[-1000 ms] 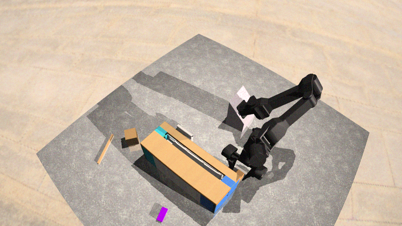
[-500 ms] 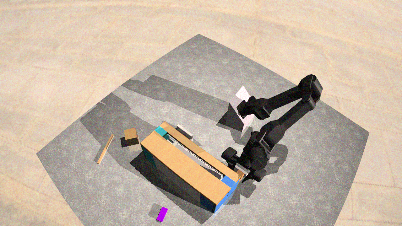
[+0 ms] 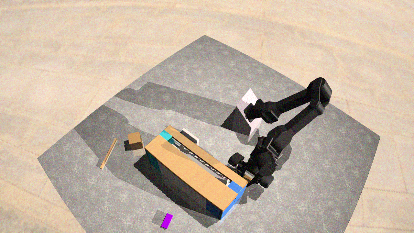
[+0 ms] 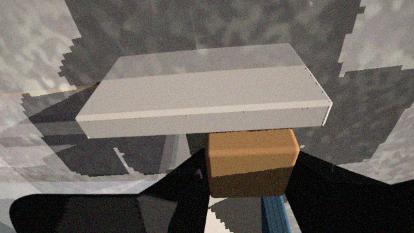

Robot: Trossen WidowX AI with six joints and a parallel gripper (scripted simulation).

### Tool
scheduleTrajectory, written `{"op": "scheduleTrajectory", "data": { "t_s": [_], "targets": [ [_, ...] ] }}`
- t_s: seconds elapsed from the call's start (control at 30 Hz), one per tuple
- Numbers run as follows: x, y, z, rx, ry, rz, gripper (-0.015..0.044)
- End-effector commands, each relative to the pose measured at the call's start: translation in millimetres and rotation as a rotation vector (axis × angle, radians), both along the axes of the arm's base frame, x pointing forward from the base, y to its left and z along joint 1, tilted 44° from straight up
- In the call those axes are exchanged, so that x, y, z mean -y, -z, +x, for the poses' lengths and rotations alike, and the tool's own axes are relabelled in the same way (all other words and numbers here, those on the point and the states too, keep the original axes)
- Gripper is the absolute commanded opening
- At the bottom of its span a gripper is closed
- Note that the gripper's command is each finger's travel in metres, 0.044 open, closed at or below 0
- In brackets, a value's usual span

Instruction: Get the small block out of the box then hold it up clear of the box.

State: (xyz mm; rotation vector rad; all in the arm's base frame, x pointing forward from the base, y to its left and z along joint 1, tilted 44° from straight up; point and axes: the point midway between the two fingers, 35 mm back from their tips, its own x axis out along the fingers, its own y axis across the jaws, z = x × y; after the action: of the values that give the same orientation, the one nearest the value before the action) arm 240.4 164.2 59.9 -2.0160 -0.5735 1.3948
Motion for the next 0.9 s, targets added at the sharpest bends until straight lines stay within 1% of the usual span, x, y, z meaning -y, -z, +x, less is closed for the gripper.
{"op": "scheduleTrajectory", "data": {
  "t_s": [0.0, 0.03, 0.1, 0.13, 0.5, 0.63, 0.87],
  "targets": [
    [0, 1, 0, 0.0, 0.005, -0.002, 0.0062],
    [0, 1, 0, 0.0, 0.005, -0.002, 0.0055],
    [2, -1, 1, -0.001, 0.005, -0.003, 0.0003],
    [5, -4, 2, -0.001, 0.004, -0.004, 0.0],
    [41, -42, 4, 0.0, 0.0, -0.004, 0.0],
    [43, -44, 4, -0.004, 0.004, 0.0, 0.0],
    [48, -45, 3, -0.179, 0.17, 0.088, 0.0]
  ]
}}
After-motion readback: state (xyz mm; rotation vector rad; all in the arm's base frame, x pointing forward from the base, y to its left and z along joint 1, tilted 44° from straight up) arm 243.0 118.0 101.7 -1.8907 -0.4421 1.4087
